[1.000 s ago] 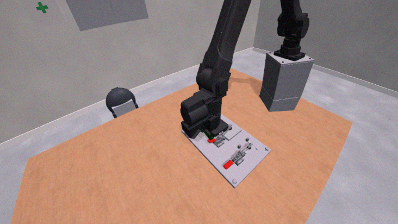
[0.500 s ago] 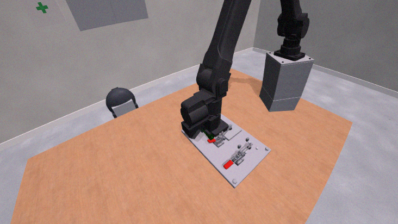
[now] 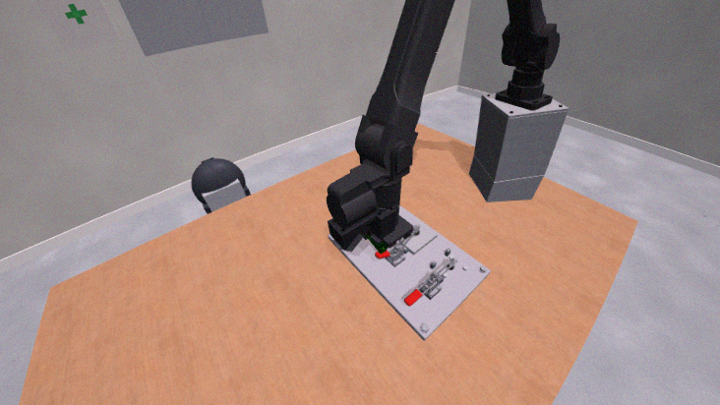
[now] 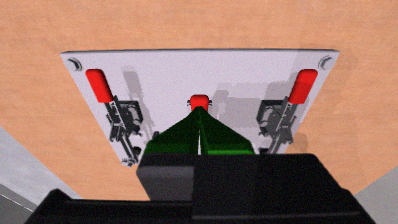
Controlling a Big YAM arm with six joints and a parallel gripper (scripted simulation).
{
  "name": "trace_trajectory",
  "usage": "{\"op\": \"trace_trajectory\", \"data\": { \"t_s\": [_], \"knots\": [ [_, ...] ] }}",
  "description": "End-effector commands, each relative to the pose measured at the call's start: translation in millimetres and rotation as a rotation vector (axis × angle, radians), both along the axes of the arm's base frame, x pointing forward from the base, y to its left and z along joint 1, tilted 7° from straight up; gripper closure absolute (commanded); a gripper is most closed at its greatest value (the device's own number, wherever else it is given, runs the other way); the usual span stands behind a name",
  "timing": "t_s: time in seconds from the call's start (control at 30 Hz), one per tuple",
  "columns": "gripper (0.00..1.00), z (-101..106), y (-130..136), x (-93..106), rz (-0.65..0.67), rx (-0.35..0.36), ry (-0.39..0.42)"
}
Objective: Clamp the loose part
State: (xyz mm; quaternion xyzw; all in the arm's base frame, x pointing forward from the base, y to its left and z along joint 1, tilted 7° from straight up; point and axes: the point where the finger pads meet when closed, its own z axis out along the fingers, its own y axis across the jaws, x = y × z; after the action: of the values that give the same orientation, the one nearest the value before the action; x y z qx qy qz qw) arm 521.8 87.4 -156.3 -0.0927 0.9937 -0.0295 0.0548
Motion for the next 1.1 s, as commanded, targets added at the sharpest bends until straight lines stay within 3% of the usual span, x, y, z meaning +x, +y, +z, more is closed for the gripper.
{"op": "trace_trajectory", "data": {
  "t_s": [0.0,1.07],
  "knots": [
    [1.0,-6.2,5.3,11.9,-0.001,0.003,-0.016],
    [1.0,-7.9,4.8,12.8,-0.001,0.003,-0.017]
  ]
}}
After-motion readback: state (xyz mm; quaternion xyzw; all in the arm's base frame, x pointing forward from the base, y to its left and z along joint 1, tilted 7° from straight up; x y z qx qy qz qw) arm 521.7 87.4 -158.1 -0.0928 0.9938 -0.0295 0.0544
